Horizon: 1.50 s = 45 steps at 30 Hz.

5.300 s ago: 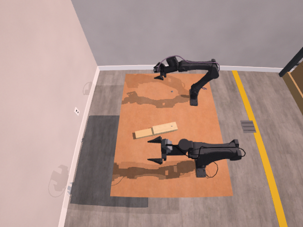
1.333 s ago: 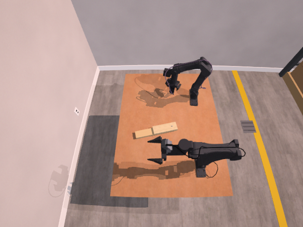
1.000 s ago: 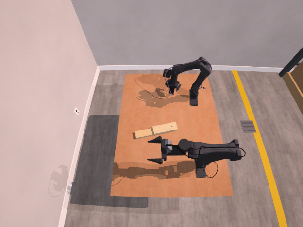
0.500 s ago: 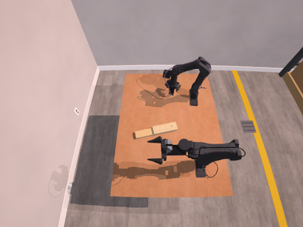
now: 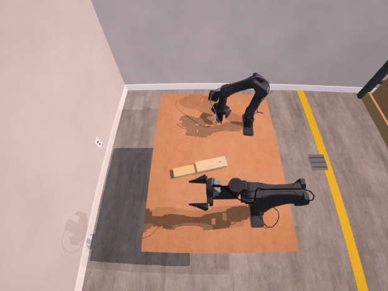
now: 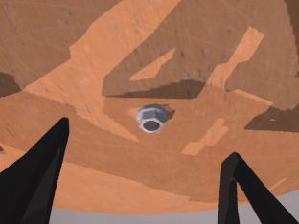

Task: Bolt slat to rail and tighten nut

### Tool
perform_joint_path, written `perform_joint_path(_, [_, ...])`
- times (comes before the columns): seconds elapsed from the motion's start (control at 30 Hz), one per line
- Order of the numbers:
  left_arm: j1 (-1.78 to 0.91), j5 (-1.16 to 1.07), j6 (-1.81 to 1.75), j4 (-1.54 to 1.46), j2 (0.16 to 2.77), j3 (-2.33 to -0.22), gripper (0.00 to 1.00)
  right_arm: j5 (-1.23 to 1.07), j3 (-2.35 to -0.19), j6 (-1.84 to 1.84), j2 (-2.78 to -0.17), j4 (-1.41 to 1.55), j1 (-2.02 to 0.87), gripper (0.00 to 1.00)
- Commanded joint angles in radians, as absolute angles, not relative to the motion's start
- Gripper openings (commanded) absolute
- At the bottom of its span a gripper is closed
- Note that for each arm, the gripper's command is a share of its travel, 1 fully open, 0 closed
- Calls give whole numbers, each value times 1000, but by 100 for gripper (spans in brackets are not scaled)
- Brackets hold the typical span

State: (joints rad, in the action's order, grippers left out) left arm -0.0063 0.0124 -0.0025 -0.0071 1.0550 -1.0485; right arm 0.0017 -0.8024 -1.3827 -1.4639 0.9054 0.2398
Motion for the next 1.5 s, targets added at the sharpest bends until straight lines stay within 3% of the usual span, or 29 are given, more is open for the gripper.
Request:
perform_joint_path(0.0, [0,0,0,5,1045,-1053,100,-3,-787,-1387,-1477,879,248,100])
perform_joint_path(0.97, [0,0,0,5,1045,-1053,100,-4,-741,-1388,-1510,800,249,100])
perform_joint_path(1.17, [0,0,0,5,1045,-1053,100,1,-759,-1383,-1494,822,240,32])
perform_joint_path(1.47, [0,0,0,5,1045,-1053,100,1,-759,-1383,-1494,822,240,22])
